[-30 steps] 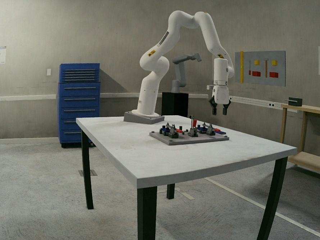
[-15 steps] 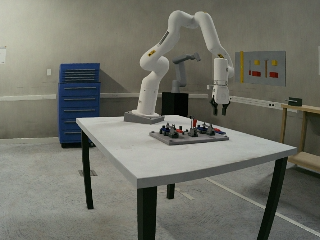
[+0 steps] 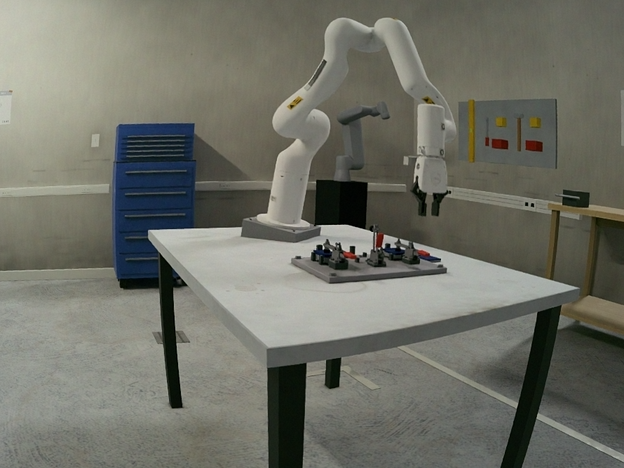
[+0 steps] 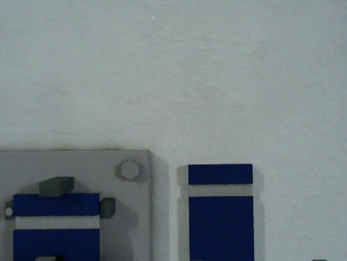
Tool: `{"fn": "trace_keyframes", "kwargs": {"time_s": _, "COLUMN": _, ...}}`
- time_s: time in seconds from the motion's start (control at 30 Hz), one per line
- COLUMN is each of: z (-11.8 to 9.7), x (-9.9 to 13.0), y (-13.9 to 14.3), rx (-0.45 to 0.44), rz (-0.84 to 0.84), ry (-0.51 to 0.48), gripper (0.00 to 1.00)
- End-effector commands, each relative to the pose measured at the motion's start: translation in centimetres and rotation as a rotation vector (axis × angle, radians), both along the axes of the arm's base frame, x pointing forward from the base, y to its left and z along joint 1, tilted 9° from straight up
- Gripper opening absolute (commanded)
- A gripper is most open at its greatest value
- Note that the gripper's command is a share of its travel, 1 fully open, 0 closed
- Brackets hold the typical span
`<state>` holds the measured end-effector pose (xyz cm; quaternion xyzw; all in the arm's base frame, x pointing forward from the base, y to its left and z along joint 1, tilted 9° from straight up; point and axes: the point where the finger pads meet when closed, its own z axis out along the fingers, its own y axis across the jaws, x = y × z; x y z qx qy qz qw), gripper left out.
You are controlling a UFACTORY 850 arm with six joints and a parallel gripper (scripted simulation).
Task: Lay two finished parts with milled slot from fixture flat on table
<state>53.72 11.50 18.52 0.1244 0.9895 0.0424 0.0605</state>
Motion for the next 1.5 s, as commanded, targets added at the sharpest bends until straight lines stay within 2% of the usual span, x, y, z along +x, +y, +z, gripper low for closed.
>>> {"fn": "trace_keyframes", "kwargs": {"time_s": 0.0, "z": 2.8, "x": -0.3, "y": -0.2, "rx": 0.000, "rz": 0.000, "ry": -0.001, "gripper": 0.48}}
{"fn": "trace_keyframes", "kwargs": {"time_s": 0.1, "z": 4.3, "x": -0.5, "y": -0.3, "rx": 0.000, "rz": 0.000, "ry": -0.001, "gripper": 0.48}}
{"fn": "trace_keyframes", "kwargs": {"time_s": 0.17, "z": 4.3, "x": -0.5, "y": -0.3, "rx": 0.000, "rz": 0.000, "ry": -0.001, "gripper": 0.48}}
{"fn": "trace_keyframes", "kwargs": {"time_s": 0.33, "z": 5.9, "x": -0.7, "y": -0.4, "rx": 0.000, "rz": 0.000, "ry": -0.001, "gripper": 0.48}}
{"fn": "trace_keyframes", "kwargs": {"time_s": 0.73, "z": 6.1, "x": -0.9, "y": -0.9, "rx": 0.000, "rz": 0.000, "ry": -0.001, "gripper": 0.48}}
{"fn": "trace_keyframes", "kwargs": {"time_s": 0.9, "z": 5.9, "x": -1.4, "y": -3.0, "rx": 0.000, "rz": 0.000, "ry": -0.001, "gripper": 0.48}}
{"fn": "trace_keyframes", "kwargs": {"time_s": 1.23, "z": 5.2, "x": -3.1, "y": -9.7, "rx": 0.000, "rz": 0.000, "ry": -0.001, "gripper": 0.48}}
{"fn": "trace_keyframes", "kwargs": {"time_s": 1.47, "z": 5.0, "x": -3.6, "y": -11.6, "rx": 0.000, "rz": 0.000, "ry": -0.001, "gripper": 0.48}}
